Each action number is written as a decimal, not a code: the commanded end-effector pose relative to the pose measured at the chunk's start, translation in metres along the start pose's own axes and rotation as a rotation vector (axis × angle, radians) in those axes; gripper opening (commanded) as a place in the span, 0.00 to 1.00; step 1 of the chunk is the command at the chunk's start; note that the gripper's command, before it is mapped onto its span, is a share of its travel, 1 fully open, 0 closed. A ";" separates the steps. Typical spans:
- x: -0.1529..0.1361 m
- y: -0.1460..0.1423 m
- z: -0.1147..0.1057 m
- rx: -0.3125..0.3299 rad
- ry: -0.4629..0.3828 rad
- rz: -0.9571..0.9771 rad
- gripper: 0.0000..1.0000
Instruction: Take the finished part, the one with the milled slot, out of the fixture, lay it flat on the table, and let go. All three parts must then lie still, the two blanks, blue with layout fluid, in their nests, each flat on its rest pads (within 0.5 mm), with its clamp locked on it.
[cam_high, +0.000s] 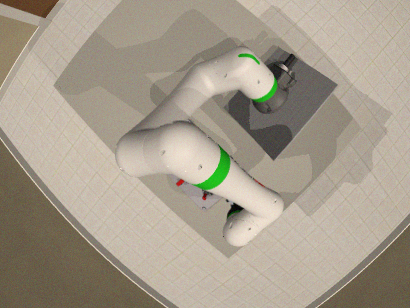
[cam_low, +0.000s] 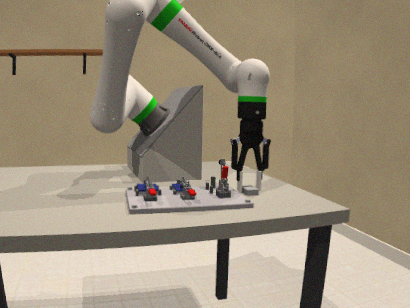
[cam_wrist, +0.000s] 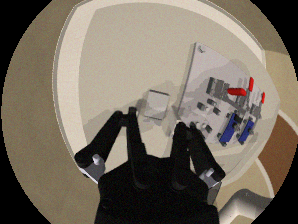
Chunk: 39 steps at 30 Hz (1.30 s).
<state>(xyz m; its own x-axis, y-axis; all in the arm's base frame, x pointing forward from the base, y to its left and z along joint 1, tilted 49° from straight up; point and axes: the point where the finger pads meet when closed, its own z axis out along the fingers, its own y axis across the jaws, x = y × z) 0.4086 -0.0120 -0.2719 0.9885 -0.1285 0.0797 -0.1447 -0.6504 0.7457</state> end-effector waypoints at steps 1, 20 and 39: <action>0.000 0.000 -0.003 0.000 0.000 0.000 0.40; 0.000 0.000 -0.057 0.000 0.000 0.000 0.40; 0.000 0.000 -0.097 0.000 0.000 0.000 0.40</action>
<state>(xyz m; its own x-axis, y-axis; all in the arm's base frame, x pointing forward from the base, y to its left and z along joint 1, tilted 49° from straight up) 0.4128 0.0597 -0.2086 0.9885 -0.1286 0.0796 -0.1447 -0.6504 0.7457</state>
